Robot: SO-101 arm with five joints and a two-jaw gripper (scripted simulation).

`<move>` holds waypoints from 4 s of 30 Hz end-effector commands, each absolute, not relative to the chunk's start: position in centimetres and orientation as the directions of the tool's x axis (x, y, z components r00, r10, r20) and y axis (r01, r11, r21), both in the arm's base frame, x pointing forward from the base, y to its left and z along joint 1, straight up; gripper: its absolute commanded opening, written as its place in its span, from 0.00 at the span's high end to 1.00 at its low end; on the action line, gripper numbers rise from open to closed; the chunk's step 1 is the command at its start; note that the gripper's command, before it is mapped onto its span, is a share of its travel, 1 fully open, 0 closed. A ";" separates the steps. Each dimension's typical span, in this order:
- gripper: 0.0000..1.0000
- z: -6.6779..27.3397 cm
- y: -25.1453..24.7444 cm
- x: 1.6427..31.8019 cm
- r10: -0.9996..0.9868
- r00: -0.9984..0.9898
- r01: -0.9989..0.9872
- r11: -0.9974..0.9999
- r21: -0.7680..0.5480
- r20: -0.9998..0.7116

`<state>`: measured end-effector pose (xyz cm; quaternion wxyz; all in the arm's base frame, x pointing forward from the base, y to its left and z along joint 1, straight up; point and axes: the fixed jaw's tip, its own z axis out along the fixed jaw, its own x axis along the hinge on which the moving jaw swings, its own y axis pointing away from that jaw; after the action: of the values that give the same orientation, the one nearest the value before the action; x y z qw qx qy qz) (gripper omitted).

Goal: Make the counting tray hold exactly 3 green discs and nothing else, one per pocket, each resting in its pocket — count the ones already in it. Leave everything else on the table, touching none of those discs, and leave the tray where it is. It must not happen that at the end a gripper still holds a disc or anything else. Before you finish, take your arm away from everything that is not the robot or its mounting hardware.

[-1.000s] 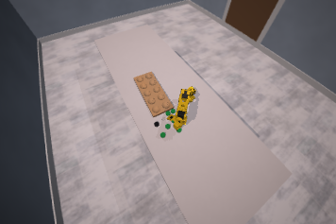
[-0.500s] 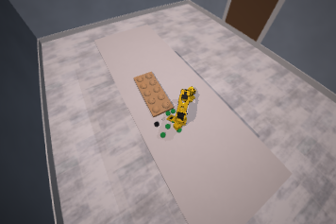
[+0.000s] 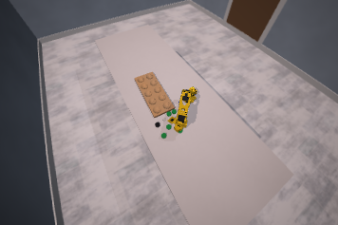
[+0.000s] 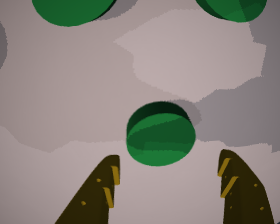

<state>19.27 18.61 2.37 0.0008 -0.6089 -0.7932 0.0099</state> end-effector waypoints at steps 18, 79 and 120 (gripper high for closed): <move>0.73 4.1 19.4 19.9 0.963 -0.267 0.962 0.264 0.070 0.040; 0.73 2.8 19.5 20.0 0.963 -0.267 0.962 0.264 0.074 0.042; 1.00 2.8 19.5 20.0 0.963 -0.267 0.962 0.264 0.074 0.042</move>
<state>19.34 18.68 0.85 -0.0001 -0.6087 -0.7934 0.0027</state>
